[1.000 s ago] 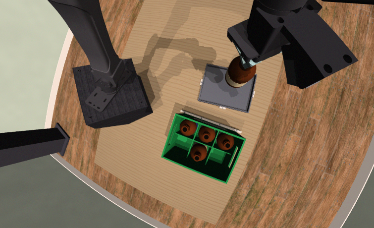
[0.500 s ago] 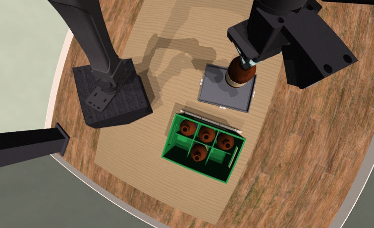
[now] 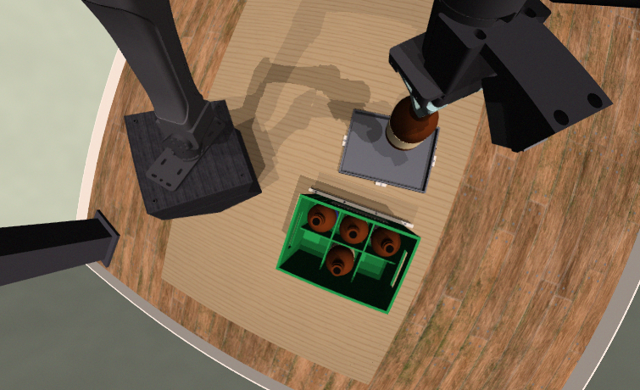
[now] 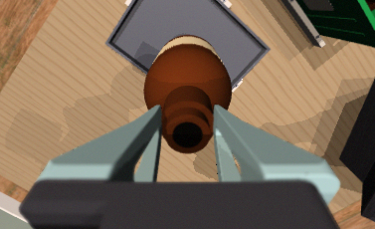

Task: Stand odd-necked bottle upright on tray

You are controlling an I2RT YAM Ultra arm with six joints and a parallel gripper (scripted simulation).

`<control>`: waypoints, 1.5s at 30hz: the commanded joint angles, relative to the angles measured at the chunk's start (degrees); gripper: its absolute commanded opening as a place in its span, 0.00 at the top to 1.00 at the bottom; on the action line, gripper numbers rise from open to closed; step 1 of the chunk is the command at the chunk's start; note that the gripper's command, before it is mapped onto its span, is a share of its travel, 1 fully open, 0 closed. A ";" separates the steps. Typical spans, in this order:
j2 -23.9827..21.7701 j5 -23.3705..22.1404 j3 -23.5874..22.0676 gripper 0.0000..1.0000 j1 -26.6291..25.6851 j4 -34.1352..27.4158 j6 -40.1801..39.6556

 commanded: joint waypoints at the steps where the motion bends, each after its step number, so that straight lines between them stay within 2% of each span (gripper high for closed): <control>1: -2.07 0.82 0.35 1.00 -0.79 0.45 -0.14; 25: -2.27 0.84 0.06 1.00 -0.76 0.73 -0.07; 28: -2.34 0.83 -1.22 1.00 -0.71 1.01 -0.05; 33: -2.71 0.87 0.53 1.00 -0.58 0.96 0.06; 37: -2.73 0.85 -1.58 1.00 -0.50 1.21 0.07; 45: -2.99 0.87 -1.08 1.00 -0.38 1.07 0.15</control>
